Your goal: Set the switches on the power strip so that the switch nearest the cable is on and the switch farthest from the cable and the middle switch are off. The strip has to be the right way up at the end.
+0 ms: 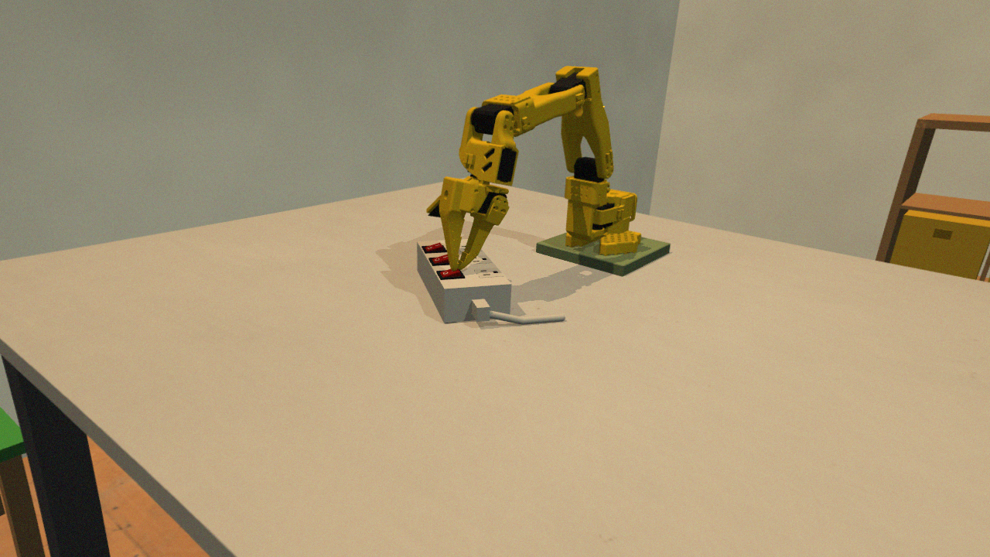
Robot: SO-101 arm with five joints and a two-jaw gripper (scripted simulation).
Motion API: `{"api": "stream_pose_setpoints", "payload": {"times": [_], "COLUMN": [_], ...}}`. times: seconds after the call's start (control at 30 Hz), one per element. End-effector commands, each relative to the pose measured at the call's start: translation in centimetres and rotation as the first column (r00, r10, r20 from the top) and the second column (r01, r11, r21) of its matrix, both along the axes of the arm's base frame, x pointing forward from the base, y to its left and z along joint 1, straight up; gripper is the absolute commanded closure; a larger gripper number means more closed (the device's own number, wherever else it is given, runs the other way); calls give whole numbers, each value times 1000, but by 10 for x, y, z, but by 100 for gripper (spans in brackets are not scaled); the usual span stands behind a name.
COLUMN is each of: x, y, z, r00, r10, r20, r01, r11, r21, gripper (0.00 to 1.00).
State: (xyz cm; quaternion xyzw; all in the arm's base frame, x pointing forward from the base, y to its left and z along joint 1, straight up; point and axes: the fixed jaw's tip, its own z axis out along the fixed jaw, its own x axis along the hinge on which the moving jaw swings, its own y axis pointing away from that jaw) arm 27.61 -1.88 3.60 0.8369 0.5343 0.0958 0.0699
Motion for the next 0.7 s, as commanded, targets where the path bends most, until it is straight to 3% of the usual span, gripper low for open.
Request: {"api": "stream_pose_setpoints", "payload": {"times": [0.0, 0.67], "x": [-9, -12], "y": [3, 3], "z": [-15, -20], "r00": [998, 998], "r10": [17, 17], "r20": [-62, -62], "r01": [-16, -17], "r11": [1000, 1000], "r21": [3, 3], "gripper": [100, 100]}}
